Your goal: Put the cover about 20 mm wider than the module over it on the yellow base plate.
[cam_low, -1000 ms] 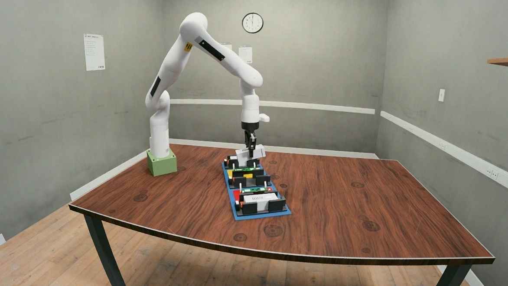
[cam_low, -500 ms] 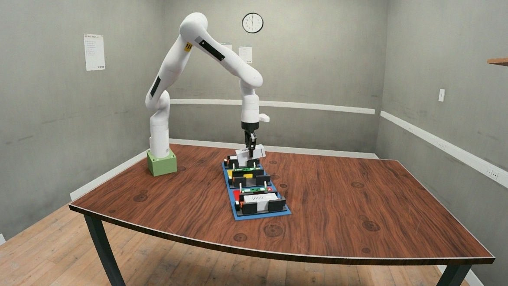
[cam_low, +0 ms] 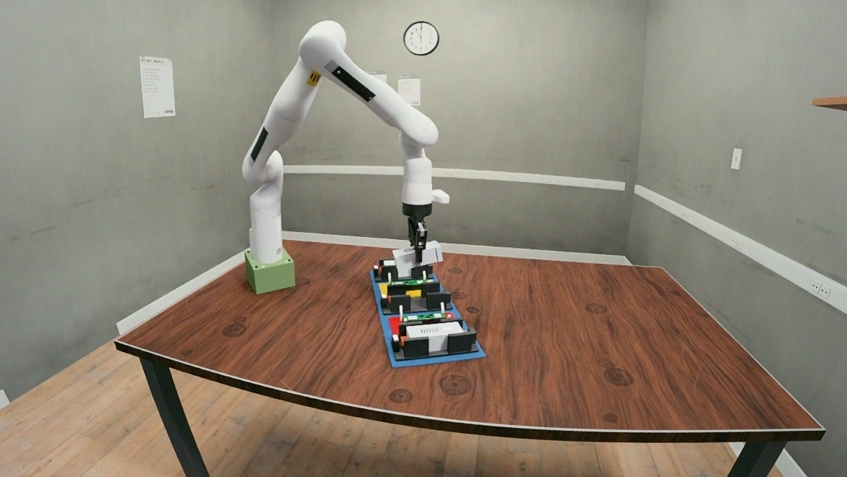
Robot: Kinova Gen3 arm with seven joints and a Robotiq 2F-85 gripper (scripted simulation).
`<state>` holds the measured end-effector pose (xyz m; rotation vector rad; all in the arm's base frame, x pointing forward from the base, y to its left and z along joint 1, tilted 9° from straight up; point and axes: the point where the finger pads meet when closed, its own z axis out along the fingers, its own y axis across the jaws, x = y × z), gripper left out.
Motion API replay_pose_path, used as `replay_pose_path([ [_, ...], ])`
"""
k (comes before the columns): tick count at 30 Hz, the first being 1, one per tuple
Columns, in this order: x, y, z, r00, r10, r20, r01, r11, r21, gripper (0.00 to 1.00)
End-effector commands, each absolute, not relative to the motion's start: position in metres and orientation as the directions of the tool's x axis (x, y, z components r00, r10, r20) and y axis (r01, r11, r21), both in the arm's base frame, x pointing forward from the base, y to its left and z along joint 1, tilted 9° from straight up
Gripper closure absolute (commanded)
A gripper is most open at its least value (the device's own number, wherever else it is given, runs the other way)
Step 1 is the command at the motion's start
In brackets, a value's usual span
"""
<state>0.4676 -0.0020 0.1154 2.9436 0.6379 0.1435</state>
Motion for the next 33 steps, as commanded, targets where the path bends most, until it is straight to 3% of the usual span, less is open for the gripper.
replay_pose_path([
  [1,0.468,-0.002,0.116,0.906,0.418,0.067,0.405,-0.903,0.144,1.0],
  [33,0.424,0.088,0.05,0.906,0.418,0.068,0.405,-0.903,0.144,1.0],
])
